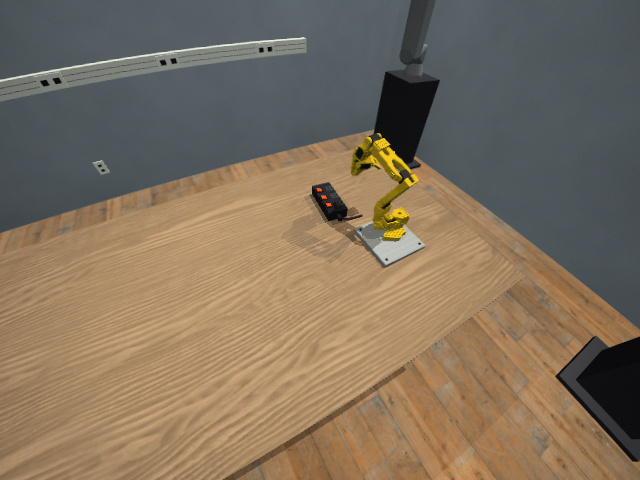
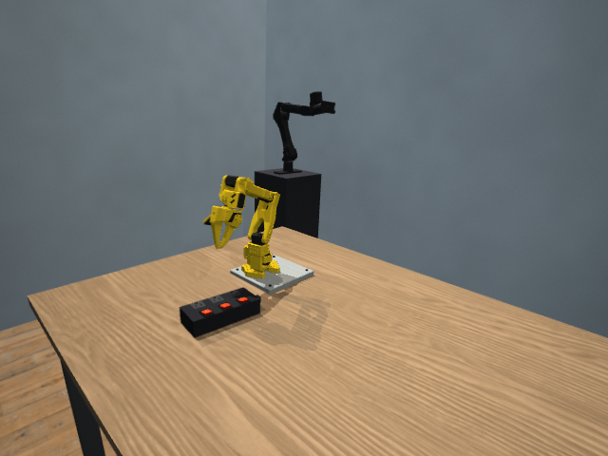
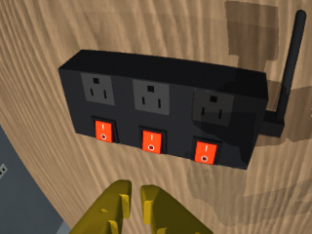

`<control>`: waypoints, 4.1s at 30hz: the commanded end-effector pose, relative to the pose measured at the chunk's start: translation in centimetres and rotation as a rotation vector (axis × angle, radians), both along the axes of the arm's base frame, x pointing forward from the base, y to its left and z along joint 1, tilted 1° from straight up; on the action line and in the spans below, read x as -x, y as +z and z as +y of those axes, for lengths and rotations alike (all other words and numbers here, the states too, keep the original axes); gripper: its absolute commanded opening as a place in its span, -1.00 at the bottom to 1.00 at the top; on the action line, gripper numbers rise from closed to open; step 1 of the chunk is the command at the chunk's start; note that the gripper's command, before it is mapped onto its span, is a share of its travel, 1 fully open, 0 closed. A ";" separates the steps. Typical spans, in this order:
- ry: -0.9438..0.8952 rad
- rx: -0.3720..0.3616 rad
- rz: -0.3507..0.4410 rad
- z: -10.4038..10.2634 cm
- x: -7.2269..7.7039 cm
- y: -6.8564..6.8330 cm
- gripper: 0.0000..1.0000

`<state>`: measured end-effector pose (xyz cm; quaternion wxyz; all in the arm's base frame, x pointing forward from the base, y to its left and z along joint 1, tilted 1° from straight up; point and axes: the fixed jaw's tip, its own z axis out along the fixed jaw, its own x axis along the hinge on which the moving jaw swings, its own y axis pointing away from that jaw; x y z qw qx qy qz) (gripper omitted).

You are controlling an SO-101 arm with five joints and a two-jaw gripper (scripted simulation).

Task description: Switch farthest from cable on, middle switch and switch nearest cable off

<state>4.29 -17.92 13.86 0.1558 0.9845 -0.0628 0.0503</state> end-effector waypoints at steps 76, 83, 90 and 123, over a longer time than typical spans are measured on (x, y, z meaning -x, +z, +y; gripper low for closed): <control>0.002 -0.035 -0.003 -1.1 -1.0 -0.3 -1.00; 0.002 -0.035 -0.003 -1.1 -1.0 -0.3 -1.00; 0.002 -0.035 -0.003 -1.1 -1.0 -0.3 -1.00; 0.002 -0.035 -0.003 -1.1 -1.0 -0.3 -1.00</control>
